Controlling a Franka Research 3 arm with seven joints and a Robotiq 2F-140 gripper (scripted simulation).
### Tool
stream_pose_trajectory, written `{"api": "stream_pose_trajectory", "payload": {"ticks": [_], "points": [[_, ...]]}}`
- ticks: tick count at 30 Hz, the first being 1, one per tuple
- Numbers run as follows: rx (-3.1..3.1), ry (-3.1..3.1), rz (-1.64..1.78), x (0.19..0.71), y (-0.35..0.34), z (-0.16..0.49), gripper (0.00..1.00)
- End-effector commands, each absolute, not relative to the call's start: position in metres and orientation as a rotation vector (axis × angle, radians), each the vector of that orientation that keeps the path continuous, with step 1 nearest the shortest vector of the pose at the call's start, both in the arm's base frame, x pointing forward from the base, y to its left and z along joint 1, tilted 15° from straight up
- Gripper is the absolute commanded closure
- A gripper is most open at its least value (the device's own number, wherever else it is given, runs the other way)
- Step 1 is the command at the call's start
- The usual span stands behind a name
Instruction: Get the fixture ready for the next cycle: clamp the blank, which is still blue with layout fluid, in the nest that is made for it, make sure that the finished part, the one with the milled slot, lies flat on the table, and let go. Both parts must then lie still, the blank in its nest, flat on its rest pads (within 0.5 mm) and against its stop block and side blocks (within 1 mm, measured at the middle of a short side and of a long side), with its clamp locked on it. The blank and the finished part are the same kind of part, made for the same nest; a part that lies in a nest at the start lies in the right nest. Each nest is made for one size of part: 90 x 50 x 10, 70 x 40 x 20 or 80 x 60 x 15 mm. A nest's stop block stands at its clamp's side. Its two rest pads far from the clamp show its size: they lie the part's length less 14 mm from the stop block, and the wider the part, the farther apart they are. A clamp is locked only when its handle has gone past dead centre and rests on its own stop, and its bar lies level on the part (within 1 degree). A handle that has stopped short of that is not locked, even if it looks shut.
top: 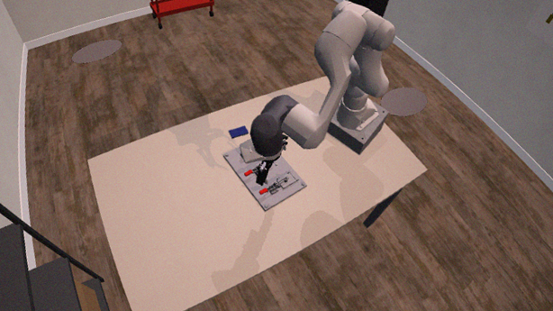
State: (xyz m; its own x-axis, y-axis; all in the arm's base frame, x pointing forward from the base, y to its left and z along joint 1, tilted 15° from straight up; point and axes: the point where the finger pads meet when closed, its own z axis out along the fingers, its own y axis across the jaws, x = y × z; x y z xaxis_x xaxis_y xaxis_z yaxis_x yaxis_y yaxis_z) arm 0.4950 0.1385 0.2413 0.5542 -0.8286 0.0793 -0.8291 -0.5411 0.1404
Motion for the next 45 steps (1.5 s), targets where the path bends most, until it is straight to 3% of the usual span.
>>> {"api": "stream_pose_trajectory", "payload": {"ticks": [1,45], "points": [[2.684,-1.322,0.015,0.5,0.137,0.242,0.0],[3.045,-0.631,0.165,0.457,0.114,0.222,0.0]]}}
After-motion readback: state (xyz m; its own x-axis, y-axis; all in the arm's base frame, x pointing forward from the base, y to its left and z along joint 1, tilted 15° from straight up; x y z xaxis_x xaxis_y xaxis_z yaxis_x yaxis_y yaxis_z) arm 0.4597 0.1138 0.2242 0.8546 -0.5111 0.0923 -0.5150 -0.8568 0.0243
